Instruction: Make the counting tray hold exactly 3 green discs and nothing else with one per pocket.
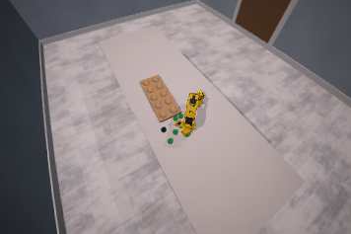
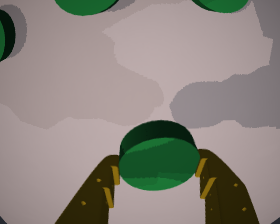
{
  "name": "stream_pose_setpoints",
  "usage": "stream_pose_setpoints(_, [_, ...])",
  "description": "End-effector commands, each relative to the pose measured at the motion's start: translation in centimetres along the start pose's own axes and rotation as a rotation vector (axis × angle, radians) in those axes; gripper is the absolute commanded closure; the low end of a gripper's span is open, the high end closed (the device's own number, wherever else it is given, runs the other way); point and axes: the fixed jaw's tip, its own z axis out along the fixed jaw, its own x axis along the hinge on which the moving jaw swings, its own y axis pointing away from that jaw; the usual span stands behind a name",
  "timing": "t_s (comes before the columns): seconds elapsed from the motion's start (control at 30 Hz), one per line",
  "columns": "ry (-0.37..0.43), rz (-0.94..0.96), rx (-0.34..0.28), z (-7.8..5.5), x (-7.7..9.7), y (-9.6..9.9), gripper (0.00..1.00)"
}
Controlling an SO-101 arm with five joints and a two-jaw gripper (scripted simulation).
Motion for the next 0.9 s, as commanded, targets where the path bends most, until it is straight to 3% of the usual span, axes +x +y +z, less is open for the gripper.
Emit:
stream_pose_setpoints(0.0, [0.045, 0.000, -0.073, -1.90, 0.57, 0.75, 1.00])
stream_pose_setpoints(0.87, [0.042, 0.010, -0.070, -1.93, 0.25, 0.77, 1.00])
